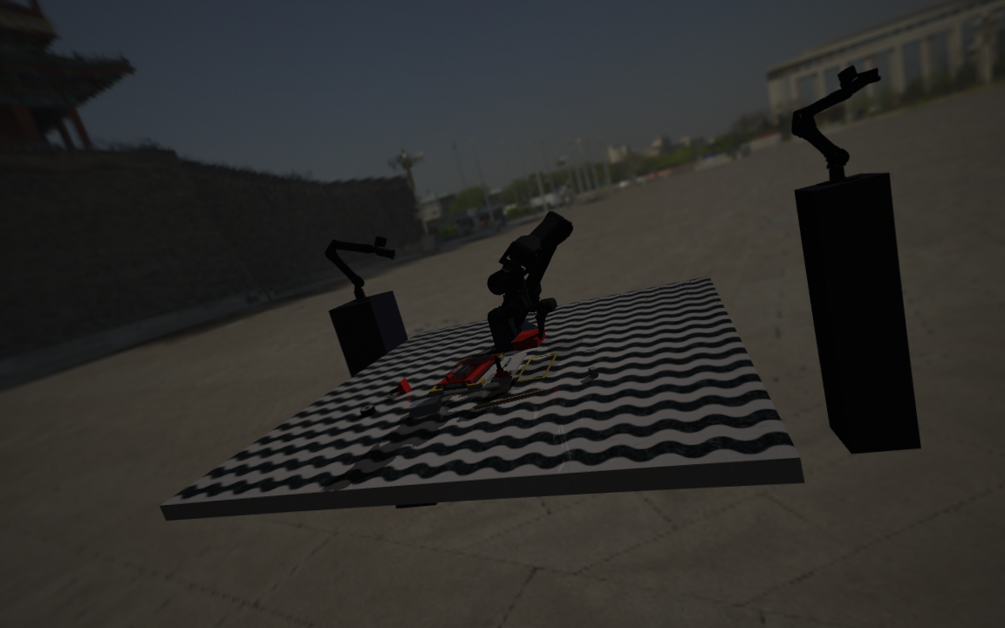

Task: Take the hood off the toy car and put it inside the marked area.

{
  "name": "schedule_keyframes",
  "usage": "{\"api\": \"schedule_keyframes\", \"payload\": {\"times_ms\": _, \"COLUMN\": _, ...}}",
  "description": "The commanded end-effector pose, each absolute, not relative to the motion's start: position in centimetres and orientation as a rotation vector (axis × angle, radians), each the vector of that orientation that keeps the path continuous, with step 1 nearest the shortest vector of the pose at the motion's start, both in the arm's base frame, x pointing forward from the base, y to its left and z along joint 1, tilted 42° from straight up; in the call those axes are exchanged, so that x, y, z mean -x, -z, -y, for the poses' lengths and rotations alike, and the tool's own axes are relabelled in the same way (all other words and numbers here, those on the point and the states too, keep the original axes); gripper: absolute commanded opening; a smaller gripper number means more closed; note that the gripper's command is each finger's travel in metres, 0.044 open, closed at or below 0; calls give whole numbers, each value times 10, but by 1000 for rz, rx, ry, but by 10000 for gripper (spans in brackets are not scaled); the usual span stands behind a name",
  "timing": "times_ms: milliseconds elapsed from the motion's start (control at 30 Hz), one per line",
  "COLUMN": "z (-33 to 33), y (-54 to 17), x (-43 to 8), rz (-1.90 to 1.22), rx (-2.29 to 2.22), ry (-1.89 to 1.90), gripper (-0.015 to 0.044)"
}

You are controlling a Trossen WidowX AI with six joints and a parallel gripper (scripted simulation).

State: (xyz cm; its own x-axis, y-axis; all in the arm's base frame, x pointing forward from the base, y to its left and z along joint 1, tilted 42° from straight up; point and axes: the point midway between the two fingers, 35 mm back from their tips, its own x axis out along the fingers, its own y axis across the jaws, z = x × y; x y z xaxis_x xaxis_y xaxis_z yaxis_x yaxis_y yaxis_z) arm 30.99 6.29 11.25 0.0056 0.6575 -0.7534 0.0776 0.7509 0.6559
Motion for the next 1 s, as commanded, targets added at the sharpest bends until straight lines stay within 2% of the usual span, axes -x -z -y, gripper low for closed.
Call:
{"api": "schedule_keyframes", "payload": {"times_ms": 0, "z": -66, "y": -110, "x": -310, "rz": -1519, "rx": -629, "ry": -502, "gripper": 0}}
{"api": "schedule_keyframes", "payload": {"times_ms": 967, "z": -82, "y": -91, "x": -310, "rz": -1518, "rx": -631, "ry": -504, "gripper": 0}}
